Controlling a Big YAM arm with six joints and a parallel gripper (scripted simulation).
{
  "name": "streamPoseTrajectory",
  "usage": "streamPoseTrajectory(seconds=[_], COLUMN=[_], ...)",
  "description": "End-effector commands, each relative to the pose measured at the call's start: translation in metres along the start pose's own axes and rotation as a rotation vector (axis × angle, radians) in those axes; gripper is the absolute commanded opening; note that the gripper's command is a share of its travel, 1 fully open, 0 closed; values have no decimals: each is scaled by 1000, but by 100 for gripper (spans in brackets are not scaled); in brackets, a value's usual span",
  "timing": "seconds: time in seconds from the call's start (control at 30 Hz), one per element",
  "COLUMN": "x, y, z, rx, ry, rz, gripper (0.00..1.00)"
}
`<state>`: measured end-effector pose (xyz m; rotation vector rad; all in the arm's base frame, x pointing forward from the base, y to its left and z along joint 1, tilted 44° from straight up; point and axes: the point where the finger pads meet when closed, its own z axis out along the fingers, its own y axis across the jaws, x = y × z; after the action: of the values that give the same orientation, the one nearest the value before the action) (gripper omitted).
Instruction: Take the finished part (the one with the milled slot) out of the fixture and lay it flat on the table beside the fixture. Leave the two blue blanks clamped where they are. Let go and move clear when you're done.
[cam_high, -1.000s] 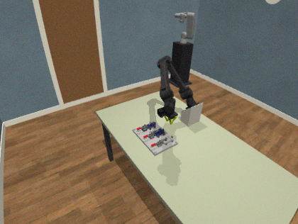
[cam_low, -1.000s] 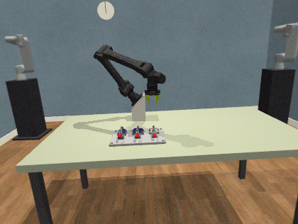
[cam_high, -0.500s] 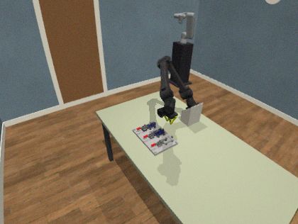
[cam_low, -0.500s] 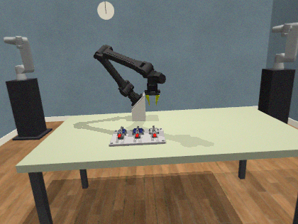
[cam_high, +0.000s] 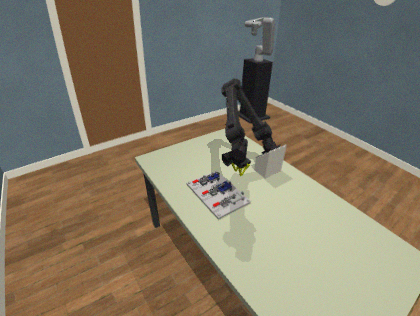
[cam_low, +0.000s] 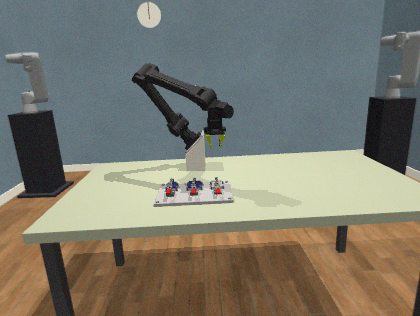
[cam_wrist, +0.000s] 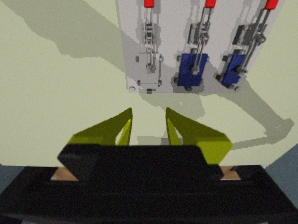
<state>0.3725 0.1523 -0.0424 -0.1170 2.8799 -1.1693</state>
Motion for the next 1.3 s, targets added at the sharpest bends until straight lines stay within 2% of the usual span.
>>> streamPoseTrajectory(seconds=[0.0,0.43,0.5,0.53,0.7,1.0,1.07,1.27], x=[-1,0,0,-20,-11,-37,-37,-76], y=[0,-1,-1,6,4,0,0,-2], z=[13,63,63,51,57,56,56,57], rx=[5,6,6,-15,-5,-3,-3,-3], ry=[12,12,12,-22,-6,-1,-1,-1], rz=[-5,-5,-5,16,-1,8,8,8], gripper=[45,45,45,45,45,45,45,45])
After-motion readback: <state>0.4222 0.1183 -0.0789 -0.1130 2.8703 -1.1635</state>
